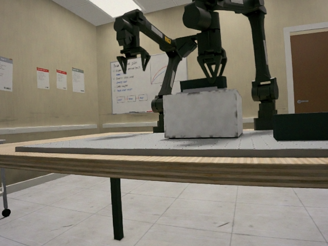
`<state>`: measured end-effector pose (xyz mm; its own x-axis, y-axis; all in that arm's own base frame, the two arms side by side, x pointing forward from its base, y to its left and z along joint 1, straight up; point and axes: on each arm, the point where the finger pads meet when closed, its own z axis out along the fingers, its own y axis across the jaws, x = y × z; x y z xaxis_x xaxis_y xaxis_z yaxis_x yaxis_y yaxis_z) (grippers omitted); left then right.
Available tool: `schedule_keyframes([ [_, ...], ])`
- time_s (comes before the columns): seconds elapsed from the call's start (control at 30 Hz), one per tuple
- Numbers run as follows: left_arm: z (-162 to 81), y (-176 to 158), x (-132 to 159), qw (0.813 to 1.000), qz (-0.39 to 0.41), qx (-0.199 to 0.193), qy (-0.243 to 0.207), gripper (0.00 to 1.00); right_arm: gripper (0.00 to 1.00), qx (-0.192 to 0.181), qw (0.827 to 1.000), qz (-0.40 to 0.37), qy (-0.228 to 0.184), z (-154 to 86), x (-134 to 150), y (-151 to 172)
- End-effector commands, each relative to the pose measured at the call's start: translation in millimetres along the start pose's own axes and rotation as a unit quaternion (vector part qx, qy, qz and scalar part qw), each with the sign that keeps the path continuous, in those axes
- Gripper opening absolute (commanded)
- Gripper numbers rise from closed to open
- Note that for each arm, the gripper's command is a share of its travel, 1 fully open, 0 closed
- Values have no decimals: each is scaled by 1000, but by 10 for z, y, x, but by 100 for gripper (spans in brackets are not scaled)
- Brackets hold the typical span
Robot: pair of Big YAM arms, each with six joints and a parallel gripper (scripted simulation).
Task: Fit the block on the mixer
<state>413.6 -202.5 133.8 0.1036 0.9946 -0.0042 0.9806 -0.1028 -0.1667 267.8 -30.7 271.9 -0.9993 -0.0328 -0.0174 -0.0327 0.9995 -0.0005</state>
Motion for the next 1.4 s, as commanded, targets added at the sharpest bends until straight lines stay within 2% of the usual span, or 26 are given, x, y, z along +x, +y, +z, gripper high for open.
schedule_keyframes([
  [0.0,-481,294,-103,998,-1,-61,-25,0,100,2,1000,10,0,-48,-7,-20],
  [0.2,-473,245,-90,998,-1,-51,-21,0,100,2,1000,10,1,-45,-5,-19],
  [1.37,-464,241,-107,998,1,-51,-21,0,100,1,1000,10,3,-32,0,-17],
])
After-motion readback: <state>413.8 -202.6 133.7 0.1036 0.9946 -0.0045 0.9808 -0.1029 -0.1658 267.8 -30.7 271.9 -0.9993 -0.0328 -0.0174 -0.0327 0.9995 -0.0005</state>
